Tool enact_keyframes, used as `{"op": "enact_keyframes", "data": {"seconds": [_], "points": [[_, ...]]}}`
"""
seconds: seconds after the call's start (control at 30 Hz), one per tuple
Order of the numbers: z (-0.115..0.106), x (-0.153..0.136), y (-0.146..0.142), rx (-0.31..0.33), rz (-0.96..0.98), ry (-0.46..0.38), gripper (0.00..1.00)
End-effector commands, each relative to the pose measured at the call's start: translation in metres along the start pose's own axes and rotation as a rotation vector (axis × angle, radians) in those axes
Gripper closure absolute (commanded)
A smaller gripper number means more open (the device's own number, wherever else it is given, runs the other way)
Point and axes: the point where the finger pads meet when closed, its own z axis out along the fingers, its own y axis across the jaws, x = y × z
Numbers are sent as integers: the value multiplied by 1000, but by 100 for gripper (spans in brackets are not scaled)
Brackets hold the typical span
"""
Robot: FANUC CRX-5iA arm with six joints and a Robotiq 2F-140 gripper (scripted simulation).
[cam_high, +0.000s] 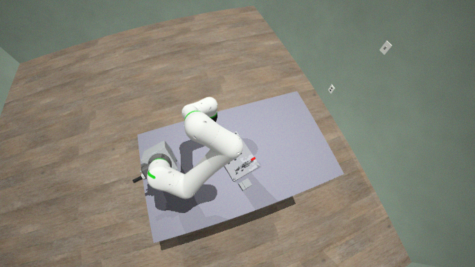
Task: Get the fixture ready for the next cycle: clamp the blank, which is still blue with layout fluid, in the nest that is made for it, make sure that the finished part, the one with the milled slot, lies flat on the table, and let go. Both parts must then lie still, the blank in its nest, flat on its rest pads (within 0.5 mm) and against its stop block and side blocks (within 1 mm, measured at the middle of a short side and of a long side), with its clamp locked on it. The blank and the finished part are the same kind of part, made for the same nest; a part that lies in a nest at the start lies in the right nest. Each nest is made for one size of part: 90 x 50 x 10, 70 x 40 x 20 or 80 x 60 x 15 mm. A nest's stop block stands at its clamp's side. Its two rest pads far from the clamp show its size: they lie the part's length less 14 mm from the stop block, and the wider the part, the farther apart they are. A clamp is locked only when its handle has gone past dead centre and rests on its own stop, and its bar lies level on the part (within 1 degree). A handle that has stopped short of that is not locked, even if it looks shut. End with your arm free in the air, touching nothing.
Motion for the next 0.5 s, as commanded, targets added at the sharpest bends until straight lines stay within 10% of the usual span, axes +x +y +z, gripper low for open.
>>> {"op": "enact_keyframes", "data": {"seconds": [0.0,0.47], "points": [[5,0,0,0,0,1,42],[9,0,0,0,0,1,42]]}}
